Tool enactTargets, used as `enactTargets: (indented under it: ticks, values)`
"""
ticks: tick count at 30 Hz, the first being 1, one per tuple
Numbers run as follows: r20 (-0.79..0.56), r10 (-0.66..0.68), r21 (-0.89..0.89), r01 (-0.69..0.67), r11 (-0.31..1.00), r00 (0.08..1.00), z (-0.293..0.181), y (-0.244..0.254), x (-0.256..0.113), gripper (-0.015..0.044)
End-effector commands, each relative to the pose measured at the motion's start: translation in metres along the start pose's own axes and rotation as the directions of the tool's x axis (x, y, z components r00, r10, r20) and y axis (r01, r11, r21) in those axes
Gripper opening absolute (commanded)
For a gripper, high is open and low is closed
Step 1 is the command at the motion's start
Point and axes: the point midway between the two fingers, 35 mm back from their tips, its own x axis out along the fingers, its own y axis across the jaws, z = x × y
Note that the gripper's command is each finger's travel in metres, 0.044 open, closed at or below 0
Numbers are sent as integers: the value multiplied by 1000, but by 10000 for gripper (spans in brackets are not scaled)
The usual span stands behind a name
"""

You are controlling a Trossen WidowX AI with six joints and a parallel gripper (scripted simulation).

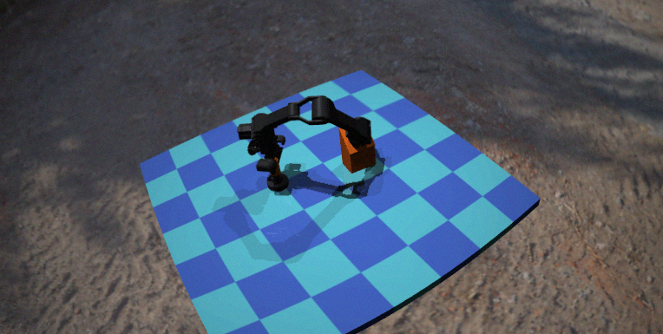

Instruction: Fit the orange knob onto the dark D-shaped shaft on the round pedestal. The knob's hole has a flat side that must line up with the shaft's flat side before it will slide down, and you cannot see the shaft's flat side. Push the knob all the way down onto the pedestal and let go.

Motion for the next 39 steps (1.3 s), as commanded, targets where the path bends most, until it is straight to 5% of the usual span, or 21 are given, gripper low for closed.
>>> enactTargets:
  ticks: [1,32,39]
  values:
    - [1,2,19,-2,1000,1000,0,0,0,0]
    - [3,-3,-95,3,995,1000,0,0,13,0]
    - [3,-3,-95,3,995,1000,0,0,13,184]
